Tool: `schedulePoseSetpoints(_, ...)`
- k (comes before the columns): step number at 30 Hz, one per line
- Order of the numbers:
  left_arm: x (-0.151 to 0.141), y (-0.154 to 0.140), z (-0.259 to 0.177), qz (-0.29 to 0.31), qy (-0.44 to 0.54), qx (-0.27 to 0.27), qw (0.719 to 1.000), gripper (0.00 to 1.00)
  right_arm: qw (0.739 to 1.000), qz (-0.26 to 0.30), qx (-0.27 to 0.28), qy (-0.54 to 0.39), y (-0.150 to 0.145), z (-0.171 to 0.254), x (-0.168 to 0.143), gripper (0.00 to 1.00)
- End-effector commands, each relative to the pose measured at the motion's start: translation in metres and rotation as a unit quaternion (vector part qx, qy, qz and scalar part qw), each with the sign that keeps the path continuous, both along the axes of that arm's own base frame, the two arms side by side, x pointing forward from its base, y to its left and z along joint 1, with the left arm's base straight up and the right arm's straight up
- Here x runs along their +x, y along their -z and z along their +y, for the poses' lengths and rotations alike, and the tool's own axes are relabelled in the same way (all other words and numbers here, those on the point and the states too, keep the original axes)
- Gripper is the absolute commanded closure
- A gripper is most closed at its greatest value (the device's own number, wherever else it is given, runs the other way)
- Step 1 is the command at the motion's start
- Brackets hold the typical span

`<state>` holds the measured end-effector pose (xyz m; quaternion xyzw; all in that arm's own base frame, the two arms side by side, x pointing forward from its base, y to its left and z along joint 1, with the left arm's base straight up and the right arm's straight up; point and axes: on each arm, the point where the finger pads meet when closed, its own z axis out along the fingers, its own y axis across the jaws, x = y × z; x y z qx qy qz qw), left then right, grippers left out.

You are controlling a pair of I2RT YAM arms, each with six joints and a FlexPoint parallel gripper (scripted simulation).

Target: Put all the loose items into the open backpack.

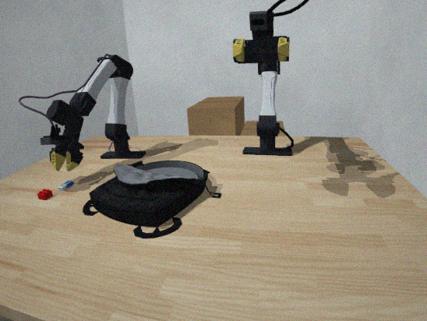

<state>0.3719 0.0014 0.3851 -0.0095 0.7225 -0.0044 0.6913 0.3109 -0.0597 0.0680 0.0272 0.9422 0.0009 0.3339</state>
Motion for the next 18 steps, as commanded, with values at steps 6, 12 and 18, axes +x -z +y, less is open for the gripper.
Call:
schedulePoseSetpoints(6, -0.001, -0.016, 0.002, -0.022, 0.002, 0.001, 1.000, 0.10, 0.999, -0.028, -0.016, -0.015, -0.014, -0.004, 0.018, 0.50)
schedulePoseSetpoints(12, -0.001, -0.016, 0.002, -0.022, 0.002, 0.001, 1.000, 0.10, 1.000, -0.006, -0.011, -0.016, 0.013, 0.000, 0.007, 0.50)
schedulePoseSetpoints(18, -0.001, -0.016, 0.002, -0.022, 0.001, 0.001, 1.000, 0.10, 1.000, -0.005, -0.011, -0.014, 0.033, -0.001, 0.008, 0.50)
